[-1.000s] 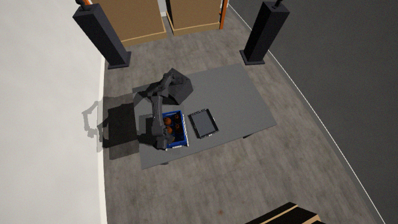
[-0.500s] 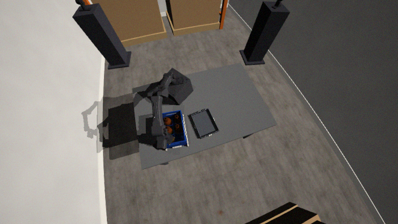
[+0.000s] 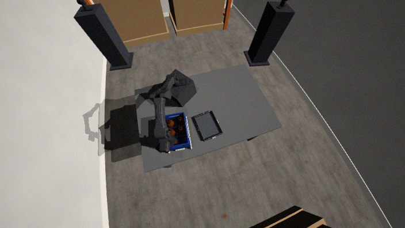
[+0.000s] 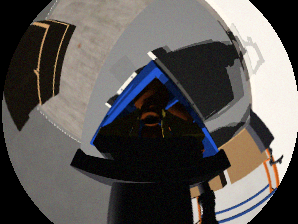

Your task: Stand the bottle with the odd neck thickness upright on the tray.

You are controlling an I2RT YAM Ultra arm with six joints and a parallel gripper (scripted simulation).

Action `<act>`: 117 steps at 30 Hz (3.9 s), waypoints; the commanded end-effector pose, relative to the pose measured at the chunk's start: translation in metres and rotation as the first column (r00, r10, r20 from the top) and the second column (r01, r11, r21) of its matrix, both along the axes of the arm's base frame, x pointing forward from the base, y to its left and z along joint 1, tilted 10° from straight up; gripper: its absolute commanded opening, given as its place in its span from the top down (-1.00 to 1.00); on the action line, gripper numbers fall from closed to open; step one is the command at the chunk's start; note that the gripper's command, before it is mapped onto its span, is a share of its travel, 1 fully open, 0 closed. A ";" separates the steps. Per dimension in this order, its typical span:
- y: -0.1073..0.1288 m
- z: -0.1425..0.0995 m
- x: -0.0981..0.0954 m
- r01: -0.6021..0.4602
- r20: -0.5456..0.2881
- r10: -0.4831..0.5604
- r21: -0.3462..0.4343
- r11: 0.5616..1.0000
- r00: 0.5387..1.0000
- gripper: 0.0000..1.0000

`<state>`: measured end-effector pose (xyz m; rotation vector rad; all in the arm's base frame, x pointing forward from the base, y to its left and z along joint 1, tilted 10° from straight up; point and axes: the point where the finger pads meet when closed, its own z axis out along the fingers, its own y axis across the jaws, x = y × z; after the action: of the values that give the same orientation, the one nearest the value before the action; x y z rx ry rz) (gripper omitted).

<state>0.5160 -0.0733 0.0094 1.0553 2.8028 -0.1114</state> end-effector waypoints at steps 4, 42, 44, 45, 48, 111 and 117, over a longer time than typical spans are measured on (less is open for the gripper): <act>-0.003 0.014 0.005 0.000 0.041 0.000 -0.008 1.000 0.999 1.00; -0.003 0.014 0.005 0.000 0.041 0.000 -0.008 1.000 0.999 1.00; -0.003 0.014 0.005 0.000 0.041 0.000 -0.008 1.000 0.999 1.00; -0.003 0.014 0.005 0.000 0.041 0.000 -0.008 1.000 0.999 1.00; -0.003 0.014 0.005 0.000 0.041 0.000 -0.008 1.000 0.999 1.00; -0.003 0.015 0.006 0.000 0.042 0.001 -0.007 1.000 0.999 -0.21; 0.000 0.029 0.007 -0.002 0.050 0.002 -0.008 1.000 0.999 -0.21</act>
<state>0.5157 -0.0735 0.0093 1.0561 2.8040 -0.1120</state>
